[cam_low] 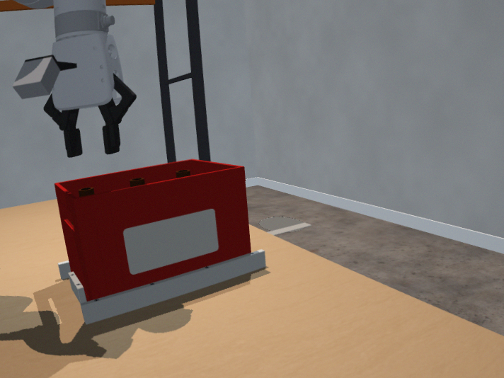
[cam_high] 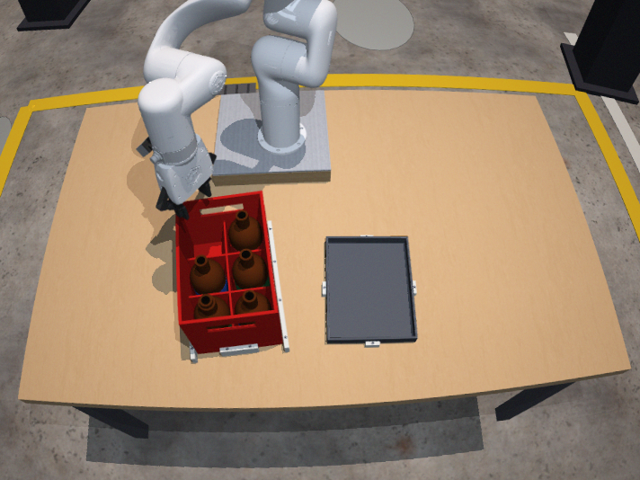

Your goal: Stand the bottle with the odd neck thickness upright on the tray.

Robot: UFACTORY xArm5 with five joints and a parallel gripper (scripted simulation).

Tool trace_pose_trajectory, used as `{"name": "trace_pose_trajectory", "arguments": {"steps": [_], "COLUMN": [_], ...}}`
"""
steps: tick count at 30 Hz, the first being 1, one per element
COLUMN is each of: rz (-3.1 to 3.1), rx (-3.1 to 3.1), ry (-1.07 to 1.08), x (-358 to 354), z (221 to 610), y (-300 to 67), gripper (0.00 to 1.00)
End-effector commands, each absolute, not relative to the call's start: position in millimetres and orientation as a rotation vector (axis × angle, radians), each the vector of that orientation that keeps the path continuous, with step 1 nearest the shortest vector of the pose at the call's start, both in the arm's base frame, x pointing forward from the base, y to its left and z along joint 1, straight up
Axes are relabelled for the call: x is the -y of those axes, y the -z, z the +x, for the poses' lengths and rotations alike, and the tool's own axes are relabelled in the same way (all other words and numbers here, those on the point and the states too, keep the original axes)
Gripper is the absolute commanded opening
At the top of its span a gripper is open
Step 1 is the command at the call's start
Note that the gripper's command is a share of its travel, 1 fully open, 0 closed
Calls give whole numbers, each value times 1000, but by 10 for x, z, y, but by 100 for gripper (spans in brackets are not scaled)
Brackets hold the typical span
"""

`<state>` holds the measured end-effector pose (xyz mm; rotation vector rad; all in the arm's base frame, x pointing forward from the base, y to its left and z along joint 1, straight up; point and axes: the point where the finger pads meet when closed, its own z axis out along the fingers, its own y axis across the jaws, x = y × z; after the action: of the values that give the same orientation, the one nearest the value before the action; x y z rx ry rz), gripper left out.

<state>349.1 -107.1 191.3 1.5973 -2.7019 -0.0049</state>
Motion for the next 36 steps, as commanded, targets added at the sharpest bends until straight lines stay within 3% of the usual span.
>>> {"name": "trace_pose_trajectory", "arguments": {"steps": [1,36], "rz": [1598,1598], "rx": [2704,2704], "ry": [1,1], "x": [1074,1005], "z": [3500,3486], "y": [-1933,-1936], "gripper": [0,0]}}
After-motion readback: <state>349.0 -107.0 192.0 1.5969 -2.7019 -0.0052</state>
